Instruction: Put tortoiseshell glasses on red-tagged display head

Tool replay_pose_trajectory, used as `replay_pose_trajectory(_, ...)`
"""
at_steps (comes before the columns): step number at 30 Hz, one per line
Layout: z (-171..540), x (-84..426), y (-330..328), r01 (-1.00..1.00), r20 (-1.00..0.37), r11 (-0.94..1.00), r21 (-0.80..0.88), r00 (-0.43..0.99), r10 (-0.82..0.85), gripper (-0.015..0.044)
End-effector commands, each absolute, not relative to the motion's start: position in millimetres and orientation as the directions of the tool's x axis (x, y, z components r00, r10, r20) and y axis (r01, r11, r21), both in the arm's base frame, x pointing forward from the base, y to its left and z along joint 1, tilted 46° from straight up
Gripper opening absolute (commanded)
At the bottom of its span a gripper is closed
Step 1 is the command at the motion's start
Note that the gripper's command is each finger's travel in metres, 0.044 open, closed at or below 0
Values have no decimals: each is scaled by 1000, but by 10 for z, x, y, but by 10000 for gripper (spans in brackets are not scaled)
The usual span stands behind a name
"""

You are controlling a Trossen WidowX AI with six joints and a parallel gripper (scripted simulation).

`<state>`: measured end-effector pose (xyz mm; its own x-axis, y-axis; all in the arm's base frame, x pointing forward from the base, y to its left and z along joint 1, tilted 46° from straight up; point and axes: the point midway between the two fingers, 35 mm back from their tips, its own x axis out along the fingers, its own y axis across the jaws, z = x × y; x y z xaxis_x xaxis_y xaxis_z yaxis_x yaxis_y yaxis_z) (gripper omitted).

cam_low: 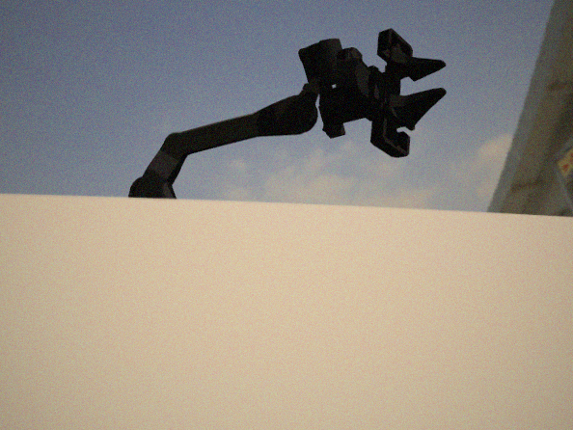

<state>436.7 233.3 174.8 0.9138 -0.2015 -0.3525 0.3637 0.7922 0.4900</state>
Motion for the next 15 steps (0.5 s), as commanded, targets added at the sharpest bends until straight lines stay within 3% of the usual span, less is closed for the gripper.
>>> replay_pose_trajectory(1, 1261, 4354, 2005, 521, -476, 706, 480, 830, -289, 200)
replay_pose_trajectory(9, 279, 3962, 1104, 873, -699, 326, 362, 486, -525, 200)
replay_pose_trajectory(15, -132, 3396, 429, 970, -729, -71, 232, 125, -673, 200)
